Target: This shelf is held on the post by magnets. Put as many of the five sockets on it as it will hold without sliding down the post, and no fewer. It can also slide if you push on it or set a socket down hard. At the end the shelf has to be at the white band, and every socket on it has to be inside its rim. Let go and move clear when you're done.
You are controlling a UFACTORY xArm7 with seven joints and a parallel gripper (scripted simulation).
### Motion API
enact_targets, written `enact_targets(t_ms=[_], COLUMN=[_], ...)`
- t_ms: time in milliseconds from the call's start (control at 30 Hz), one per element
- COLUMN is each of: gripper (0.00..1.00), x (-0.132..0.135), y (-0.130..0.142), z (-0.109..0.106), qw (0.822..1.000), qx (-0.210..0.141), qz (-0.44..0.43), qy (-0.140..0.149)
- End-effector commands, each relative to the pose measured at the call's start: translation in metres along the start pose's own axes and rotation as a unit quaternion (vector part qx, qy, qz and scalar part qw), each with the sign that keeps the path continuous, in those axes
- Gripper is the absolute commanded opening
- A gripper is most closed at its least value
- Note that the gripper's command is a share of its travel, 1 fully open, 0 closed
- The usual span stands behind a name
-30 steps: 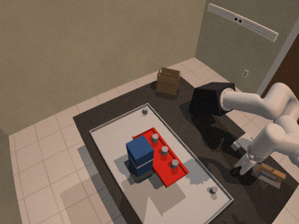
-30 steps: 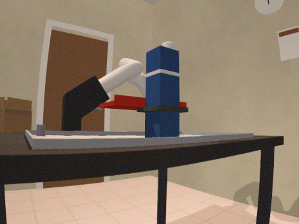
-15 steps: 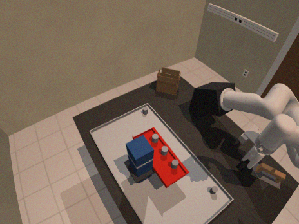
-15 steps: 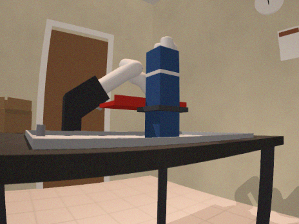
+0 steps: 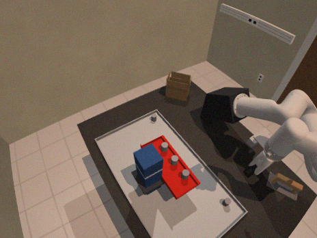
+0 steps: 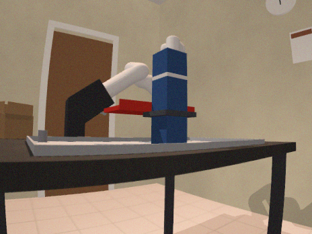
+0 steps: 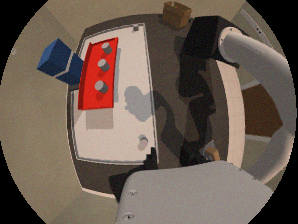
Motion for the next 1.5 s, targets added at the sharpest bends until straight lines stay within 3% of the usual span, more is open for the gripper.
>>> enact_targets(t_ms=[0,100,133,167,200,233,267,300,367,400,433,467,500,533,700,767,1100,1467], gripper=[0.47,0.47,0.47,0.47,0.47,0.47,0.47,0.47,0.47,0.47,0.47,0.47,0.47,0.47,0.47,0.47,0.47,0.47], x=[-0.022,-0.035,-0.035,-0.04,-0.04,-0.044,-0.044,-0.046,-0.046,-0.048,-0.048,-0.048,-0.048,-0.047,-0.046,-0.045,-0.057,-0.062], y=[-0.037,-0.074,-0.074,-0.094,-0.094,-0.115,-0.115,-0.137,-0.137,-0.158,-0.158,-0.179,-0.179,-0.198,-0.231,-0.257,-0.293,-0.297], z=[-0.003,-0.007,-0.007,-0.008,-0.008,-0.01,-0.01,-0.011,-0.011,-0.011,-0.011,-0.01,-0.01,-0.009,-0.003,0.004,0.019,0.021], qw=[0.999,0.997,0.997,0.996,0.996,0.995,0.995,0.994,0.994,0.993,0.993,0.993,0.993,0.993,0.994,0.996,1.0,0.999], qx=[0.025,0.044,0.044,0.052,0.052,0.058,0.058,0.062,0.062,0.063,0.063,0.061,0.061,0.057,0.043,0.024,-0.021,-0.027], qz=[0.033,0.058,0.058,0.071,0.071,0.082,0.082,0.092,0.092,0.099,0.099,0.104,0.104,0.105,0.098,0.08,-0.006,-0.025], qy=[-0.007,-0.007,-0.007,-0.004,-0.004,-0.001,-0.001,0.004,0.004,0.01,0.01,0.016,0.016,0.022,0.031,0.035,0.016,0.009])
Point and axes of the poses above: the point where the finger pads meet when closed, its own z axis out along the fingers, its own x axis across the jaws, y = z × x, the point moved 8 cm from there along -z, back along the fingers, and after that the axes turned 1 degree about z, right-handed, at the moved point
